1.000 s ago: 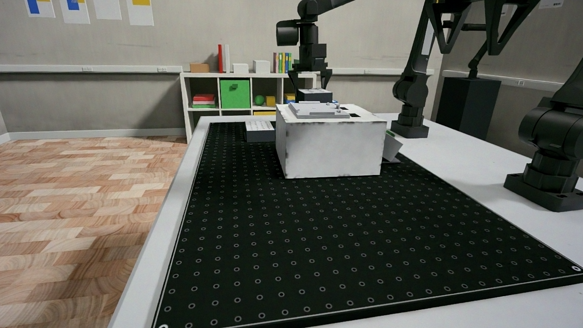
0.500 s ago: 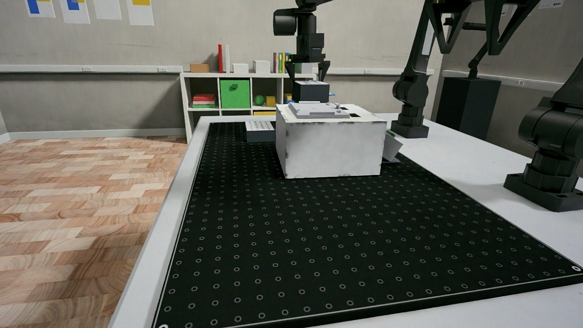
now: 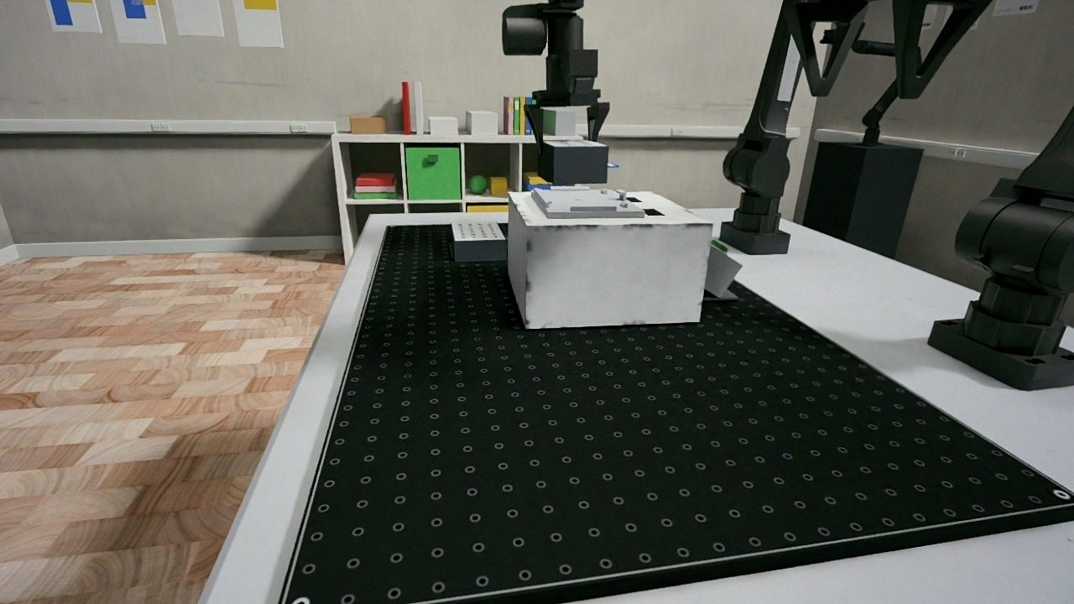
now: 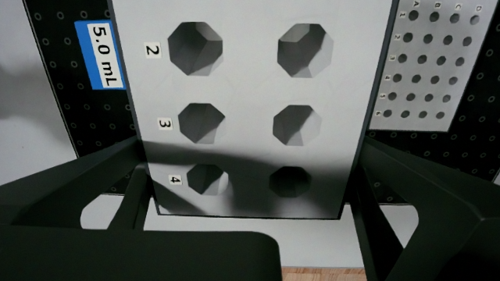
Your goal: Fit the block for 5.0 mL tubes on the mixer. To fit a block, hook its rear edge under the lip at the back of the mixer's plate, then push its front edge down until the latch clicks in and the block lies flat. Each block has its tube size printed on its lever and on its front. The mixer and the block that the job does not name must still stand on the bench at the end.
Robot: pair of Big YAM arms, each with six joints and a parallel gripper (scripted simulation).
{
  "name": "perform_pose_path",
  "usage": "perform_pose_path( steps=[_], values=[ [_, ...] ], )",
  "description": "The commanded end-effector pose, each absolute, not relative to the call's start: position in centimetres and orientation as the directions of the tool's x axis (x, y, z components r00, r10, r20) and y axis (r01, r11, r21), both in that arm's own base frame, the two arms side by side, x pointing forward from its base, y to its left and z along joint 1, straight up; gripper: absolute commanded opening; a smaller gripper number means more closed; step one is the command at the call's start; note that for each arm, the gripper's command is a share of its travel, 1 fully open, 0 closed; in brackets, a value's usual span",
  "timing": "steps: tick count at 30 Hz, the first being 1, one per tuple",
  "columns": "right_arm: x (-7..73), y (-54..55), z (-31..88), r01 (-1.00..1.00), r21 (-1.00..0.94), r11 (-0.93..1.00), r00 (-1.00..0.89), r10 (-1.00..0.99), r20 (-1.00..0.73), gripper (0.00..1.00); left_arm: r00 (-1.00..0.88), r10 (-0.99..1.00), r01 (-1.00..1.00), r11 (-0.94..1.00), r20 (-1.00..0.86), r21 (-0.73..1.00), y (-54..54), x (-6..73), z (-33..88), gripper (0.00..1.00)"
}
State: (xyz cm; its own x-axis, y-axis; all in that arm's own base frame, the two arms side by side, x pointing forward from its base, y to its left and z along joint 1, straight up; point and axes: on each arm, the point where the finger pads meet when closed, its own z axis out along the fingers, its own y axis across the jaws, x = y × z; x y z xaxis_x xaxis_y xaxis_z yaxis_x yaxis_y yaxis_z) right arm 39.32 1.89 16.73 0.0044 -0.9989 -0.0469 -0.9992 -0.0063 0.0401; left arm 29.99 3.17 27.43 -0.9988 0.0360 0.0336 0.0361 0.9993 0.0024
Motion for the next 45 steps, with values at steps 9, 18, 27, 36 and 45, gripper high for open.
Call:
perform_pose_path(
  steps=[9,18,27,36,45],
  values=[
    [42.6,3.0,22.6,-0.998,-0.070,0.006,-0.003,-0.998,-0.055,0.00,-0.999,0.041,0.041,0.999,-0.006,0.008,3.0,30.7,28.3,1.00],
    [42.5,4.7,24.1,-0.997,-0.073,-0.004,0.009,-0.998,-0.059,0.00,-0.999,0.041,0.041,0.999,-0.001,0.007,2.9,30.6,28.1,1.00],
    [42.9,4.8,24.7,-0.998,-0.067,0.005,-0.001,-0.998,-0.062,0.00,-0.999,0.041,0.040,0.999,-0.025,0.010,3.0,31.1,29.0,1.00],
    [43.4,5.3,24.4,-0.995,-0.091,-0.027,0.033,-0.997,-0.064,0.00,-0.999,0.040,0.040,0.999,-0.032,0.010,3.0,31.2,29.4,1.00],
    [42.9,4.3,25.3,-0.995,-0.098,-0.009,0.016,-0.998,-0.065,0.00,-0.998,0.040,0.040,0.999,-0.039,0.011,3.0,31.4,29.7,1.00]
  ],
)
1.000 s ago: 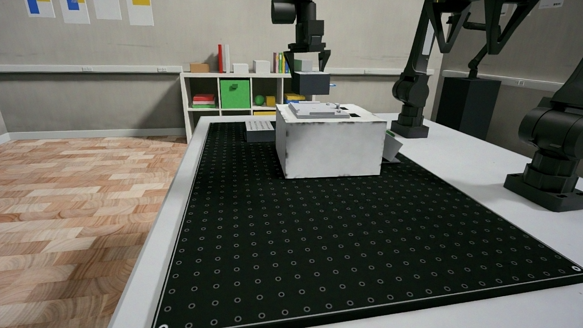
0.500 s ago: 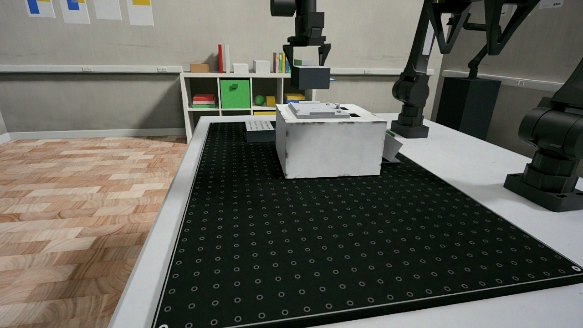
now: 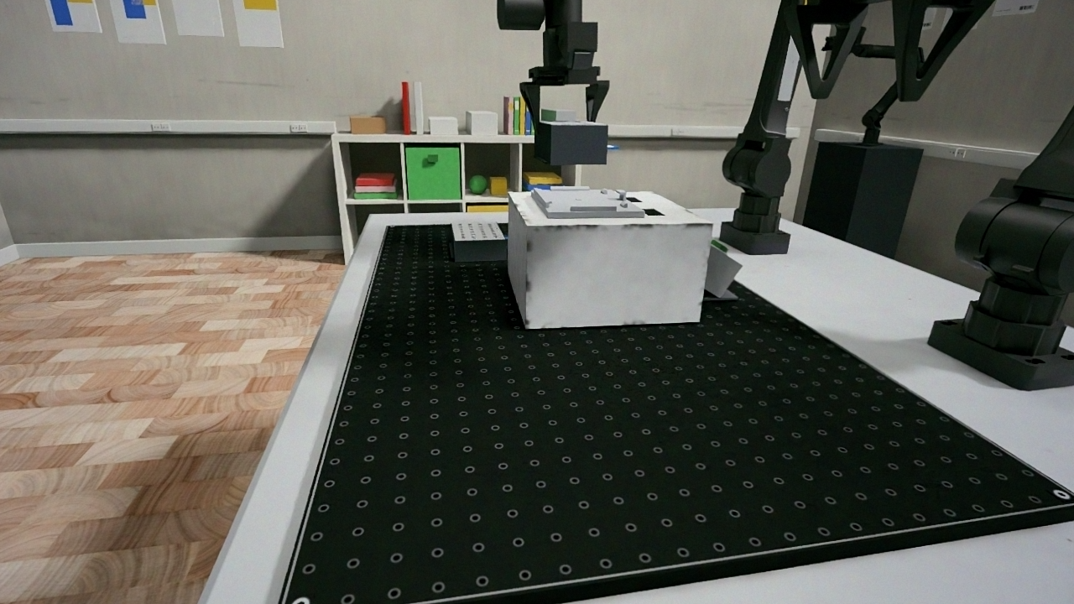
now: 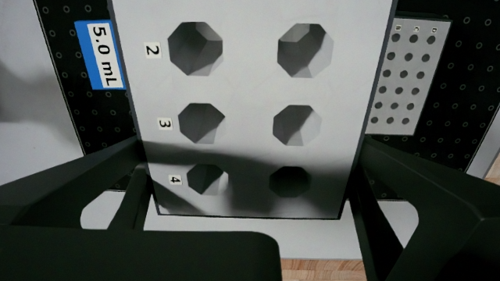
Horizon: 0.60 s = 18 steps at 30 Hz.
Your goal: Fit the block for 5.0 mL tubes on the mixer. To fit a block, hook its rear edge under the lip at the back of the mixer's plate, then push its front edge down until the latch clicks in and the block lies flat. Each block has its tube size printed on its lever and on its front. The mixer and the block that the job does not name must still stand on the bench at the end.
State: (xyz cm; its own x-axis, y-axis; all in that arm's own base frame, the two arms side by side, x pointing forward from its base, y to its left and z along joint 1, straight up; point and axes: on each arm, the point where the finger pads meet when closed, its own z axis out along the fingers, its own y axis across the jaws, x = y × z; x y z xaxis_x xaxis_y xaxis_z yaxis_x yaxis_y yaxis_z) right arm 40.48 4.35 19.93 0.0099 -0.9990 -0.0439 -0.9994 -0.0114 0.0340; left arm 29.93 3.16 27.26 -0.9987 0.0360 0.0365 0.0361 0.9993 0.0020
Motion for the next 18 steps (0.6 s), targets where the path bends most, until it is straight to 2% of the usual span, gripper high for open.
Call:
perform_pose_path(
  steps=[1,18],
  values=[
    [42.8,4.3,25.3,-0.995,-0.095,-0.009,0.015,-0.998,-0.065,0.00,-0.998,0.040,0.039,0.999,-0.040,0.011,3.0,31.4,29.7,1.00],
    [42.6,4.3,25.8,-0.995,-0.103,-0.007,0.014,-0.998,-0.067,0.00,-0.999,0.039,0.039,0.999,0.010,0.004,2.9,30.3,27.8,1.00]
  ],
)
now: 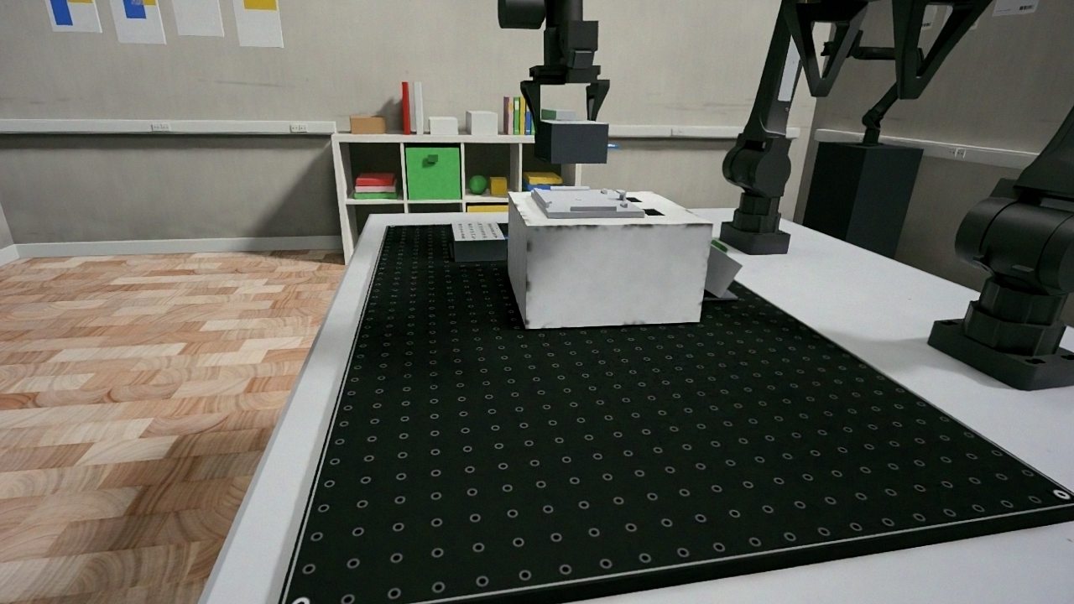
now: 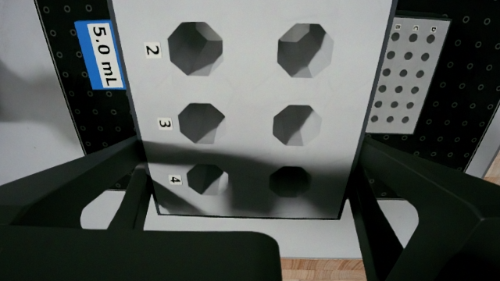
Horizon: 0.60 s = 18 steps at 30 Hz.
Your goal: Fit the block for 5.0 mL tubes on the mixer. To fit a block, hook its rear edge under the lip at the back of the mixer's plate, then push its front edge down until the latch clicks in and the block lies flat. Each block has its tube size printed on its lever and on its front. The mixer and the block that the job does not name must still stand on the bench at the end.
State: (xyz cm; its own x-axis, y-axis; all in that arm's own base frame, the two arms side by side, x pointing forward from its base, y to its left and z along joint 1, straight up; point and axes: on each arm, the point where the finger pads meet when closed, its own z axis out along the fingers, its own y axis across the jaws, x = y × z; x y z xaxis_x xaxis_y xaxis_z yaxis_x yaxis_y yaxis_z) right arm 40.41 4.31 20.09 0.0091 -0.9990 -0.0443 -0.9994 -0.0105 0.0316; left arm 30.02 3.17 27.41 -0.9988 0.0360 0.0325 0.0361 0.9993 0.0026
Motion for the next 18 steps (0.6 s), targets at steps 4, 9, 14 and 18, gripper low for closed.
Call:
perform_pose_path(
  steps=[4,9,14,18],
  values=[
    [42.8,4.3,25.1,-0.996,-0.087,-0.007,0.013,-0.998,-0.066,0.00,-0.999,0.039,0.039,0.999,0.013,0.003,2.9,30.2,27.7,1.00],
    [42.9,4.3,24.6,-0.997,-0.075,-0.007,0.012,-0.998,-0.065,0.00,-0.999,0.039,0.039,0.999,0.001,0.005,2.9,30.5,28.2,1.00],
    [42.9,4.3,24.7,-0.997,-0.077,-0.006,0.011,-0.998,-0.065,0.00,-0.999,0.039,0.039,0.999,-0.019,0.007,2.9,30.9,29.0,1.00],
    [42.8,4.3,25.2,-0.996,-0.091,-0.005,0.012,-0.998,-0.067,0.00,-0.999,0.039,0.038,0.999,-0.025,0.008,3.0,31.0,29.3,1.00]
  ],
)
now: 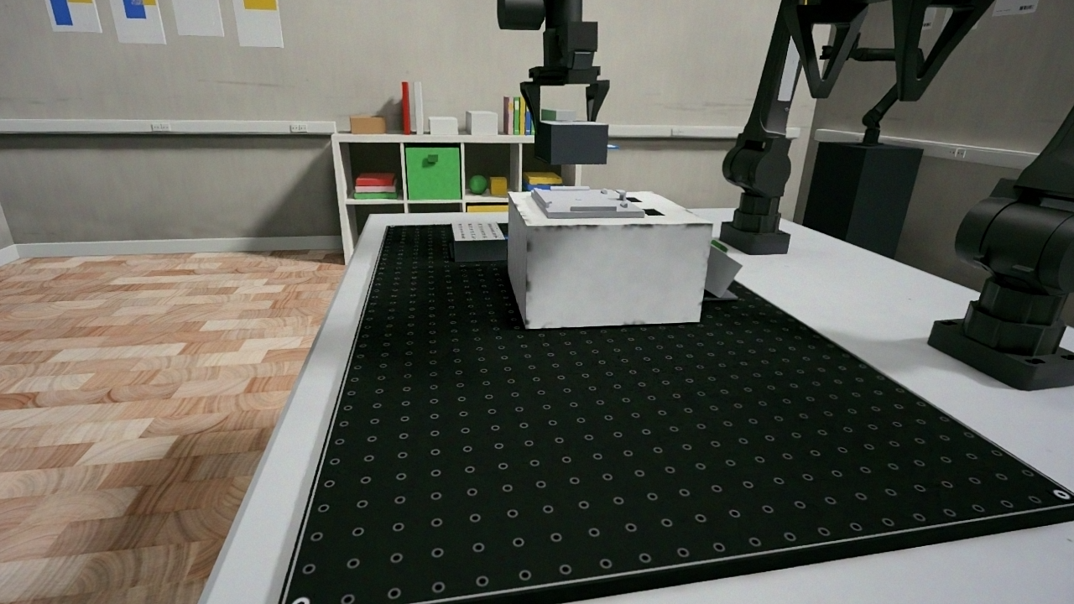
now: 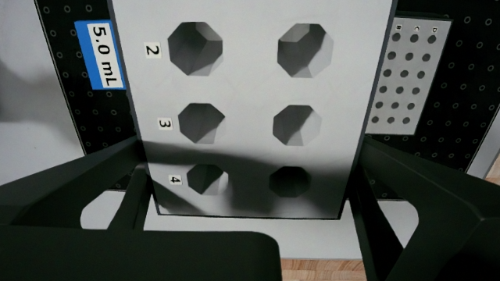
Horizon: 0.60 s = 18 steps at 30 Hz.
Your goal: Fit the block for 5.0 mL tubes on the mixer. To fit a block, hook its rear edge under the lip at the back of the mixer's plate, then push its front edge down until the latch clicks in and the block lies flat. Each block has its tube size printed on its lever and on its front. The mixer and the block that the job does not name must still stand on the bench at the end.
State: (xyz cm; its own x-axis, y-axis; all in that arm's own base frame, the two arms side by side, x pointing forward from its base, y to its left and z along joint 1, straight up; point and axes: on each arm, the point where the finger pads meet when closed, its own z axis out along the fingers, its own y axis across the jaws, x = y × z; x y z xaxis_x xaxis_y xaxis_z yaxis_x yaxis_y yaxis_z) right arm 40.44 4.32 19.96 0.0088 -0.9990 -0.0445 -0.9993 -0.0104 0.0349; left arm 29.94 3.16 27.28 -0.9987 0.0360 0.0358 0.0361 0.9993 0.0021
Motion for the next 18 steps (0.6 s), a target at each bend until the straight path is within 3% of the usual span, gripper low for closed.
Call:
perform_pose_path(
  steps=[1,18],
  values=[
    [42.87,4.32,25.25,-0.995,-0.095,-0.001,0.008,-0.998,-0.067,0.00,-0.999,0.039,0.038,0.999,-0.026,0.008,2.95,31.05,29.29,1.00],
    [42.51,4.29,25.76,-0.995,-0.100,0.010,-0.003,-0.998,-0.068,0.00,-0.999,0.038,0.038,0.999,-0.036,0.008,2.96,31.24,29.74,1.00]
  ],
)
